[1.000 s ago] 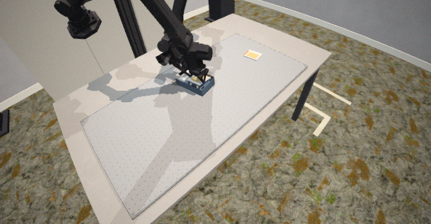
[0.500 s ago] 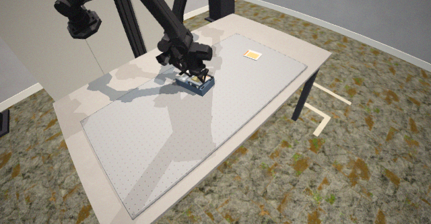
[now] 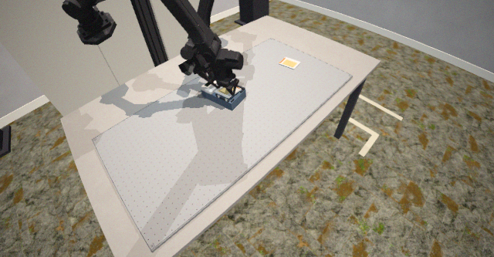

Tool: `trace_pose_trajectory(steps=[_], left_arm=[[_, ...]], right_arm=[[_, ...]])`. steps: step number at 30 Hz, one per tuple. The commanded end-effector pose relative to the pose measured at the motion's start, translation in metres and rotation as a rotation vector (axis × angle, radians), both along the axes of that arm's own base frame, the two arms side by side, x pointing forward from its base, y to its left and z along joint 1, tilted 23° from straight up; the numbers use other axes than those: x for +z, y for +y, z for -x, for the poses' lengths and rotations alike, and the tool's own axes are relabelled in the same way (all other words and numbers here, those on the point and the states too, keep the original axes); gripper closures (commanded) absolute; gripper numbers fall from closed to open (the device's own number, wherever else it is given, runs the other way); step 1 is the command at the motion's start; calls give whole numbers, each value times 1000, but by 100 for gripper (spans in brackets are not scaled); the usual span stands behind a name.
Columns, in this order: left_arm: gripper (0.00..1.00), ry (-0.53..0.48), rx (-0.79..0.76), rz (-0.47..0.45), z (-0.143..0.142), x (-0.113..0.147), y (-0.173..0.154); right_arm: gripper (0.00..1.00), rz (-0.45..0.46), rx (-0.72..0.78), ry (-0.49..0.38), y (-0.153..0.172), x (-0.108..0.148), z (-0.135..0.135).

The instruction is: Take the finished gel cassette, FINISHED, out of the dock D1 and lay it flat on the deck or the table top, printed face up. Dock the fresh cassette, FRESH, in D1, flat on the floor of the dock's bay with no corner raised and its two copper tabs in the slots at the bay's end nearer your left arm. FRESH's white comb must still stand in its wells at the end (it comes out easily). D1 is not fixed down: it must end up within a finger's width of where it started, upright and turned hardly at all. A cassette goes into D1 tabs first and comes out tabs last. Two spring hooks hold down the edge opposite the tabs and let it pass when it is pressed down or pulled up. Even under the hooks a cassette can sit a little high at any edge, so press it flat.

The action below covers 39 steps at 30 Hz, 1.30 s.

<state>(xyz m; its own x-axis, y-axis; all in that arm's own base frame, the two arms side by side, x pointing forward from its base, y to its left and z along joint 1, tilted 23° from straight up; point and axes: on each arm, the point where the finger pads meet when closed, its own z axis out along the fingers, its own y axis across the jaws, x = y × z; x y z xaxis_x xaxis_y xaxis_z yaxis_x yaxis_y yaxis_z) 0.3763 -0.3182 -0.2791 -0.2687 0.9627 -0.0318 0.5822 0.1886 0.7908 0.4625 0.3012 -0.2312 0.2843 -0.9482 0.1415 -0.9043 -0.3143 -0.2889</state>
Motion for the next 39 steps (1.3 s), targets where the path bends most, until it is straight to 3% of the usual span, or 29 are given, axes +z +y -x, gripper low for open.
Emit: trace_pose_trajectory(steps=[1,39], left_arm=[[100,94,17,-74,16,-61,43],[100,94,17,-74,16,-61,43]], right_arm=[[100,-7,-15,0,0,3,-7],[100,-3,-13,5,1,-3,-8]])
